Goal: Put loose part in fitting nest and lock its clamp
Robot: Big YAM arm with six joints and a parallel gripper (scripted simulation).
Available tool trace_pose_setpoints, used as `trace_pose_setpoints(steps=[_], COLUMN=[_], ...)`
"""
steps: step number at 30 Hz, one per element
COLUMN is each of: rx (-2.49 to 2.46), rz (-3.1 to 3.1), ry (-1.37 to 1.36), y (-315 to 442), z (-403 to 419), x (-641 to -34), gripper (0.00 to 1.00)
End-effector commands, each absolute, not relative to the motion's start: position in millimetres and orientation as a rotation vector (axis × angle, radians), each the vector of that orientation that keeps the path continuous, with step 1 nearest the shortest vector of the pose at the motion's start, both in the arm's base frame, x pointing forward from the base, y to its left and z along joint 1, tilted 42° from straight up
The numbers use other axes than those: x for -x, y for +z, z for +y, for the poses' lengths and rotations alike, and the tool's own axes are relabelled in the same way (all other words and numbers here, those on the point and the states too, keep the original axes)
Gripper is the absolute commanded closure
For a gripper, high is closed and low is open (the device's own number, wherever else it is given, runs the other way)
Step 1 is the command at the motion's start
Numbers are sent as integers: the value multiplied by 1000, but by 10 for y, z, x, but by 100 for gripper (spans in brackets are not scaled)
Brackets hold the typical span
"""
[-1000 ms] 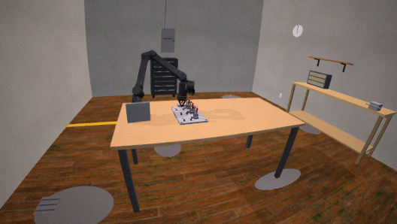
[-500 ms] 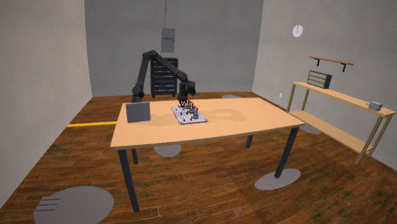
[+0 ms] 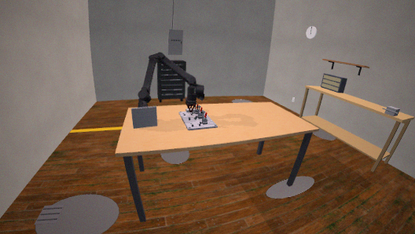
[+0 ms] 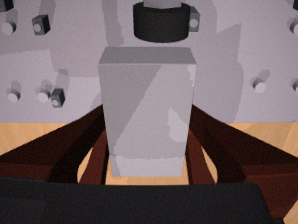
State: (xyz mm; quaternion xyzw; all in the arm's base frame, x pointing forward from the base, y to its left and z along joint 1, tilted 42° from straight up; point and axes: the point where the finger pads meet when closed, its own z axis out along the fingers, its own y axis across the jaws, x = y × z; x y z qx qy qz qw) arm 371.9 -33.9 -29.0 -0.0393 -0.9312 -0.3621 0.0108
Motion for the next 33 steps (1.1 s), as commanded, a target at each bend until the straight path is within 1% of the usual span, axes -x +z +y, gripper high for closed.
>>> trace_pose_setpoints(steps=[1,33], rx=[88,101], rz=[-2988,-2964], ry=[-1115,-1120], y=[-194,-214], z=[-512,-513], x=[-3978,-3949], gripper=[100,100])
